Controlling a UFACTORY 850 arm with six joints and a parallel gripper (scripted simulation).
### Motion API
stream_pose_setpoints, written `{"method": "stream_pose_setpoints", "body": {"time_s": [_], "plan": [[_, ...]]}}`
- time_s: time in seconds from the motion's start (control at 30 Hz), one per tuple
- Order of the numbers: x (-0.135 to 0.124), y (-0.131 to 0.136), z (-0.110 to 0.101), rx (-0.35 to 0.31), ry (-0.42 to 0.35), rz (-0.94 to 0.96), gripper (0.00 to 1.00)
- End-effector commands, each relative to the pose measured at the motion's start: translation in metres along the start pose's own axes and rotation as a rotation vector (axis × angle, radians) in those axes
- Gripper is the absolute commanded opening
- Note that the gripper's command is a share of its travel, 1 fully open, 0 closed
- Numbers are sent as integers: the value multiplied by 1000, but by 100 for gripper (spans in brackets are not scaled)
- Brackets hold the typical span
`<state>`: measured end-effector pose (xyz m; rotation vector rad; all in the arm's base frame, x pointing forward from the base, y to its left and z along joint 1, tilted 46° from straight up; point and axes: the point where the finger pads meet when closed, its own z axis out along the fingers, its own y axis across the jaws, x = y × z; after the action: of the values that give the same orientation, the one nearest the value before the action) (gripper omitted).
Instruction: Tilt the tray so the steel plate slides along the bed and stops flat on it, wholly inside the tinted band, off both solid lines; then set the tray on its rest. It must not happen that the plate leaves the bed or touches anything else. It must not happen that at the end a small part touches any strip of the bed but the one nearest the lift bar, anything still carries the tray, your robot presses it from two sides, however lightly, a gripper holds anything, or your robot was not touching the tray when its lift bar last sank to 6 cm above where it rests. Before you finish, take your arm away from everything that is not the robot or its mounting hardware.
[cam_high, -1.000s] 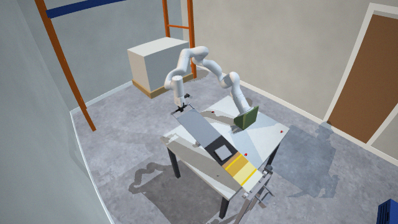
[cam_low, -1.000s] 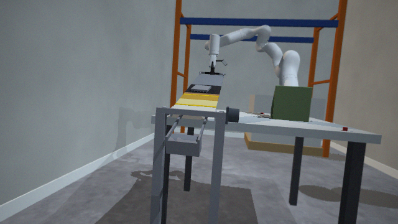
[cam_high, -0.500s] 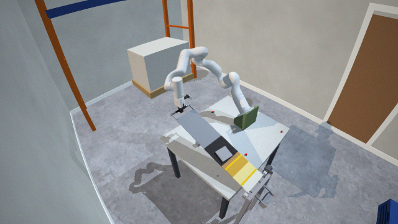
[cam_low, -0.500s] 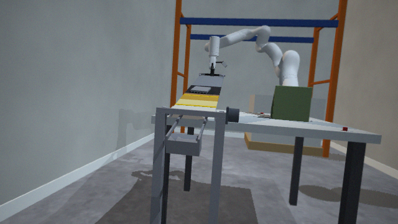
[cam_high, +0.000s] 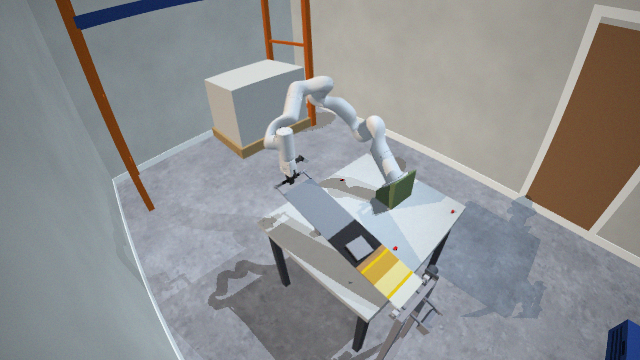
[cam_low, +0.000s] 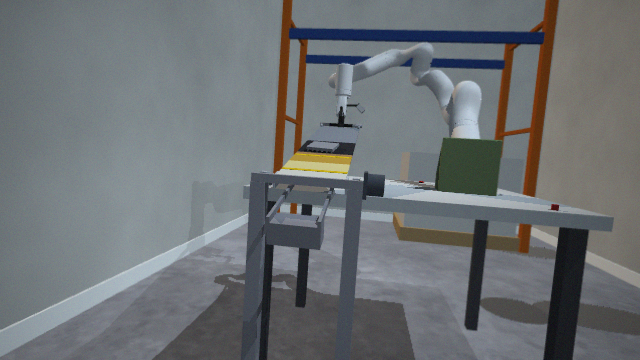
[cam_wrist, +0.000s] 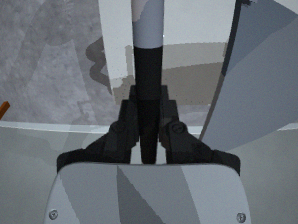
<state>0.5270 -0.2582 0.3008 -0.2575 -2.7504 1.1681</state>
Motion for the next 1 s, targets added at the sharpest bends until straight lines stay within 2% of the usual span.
{"method": "stream_pose_setpoints", "body": {"time_s": [0.0,0.1,0.17,0.2,0.3,0.33,0.37,0.97], "plan": [[-1,-1,2,0,-2,0,0],[-1,14,-48,0,-2,0,0],[-1,20,-66,0,-2,0,0],[-1,18,-61,0,-2,0,0],[-1,3,-12,0,-2,0,0],[-1,-1,2,0,-2,0,0],[-1,-2,7,0,-2,0,0],[-1,-4,15,0,-2,0,0]]}}
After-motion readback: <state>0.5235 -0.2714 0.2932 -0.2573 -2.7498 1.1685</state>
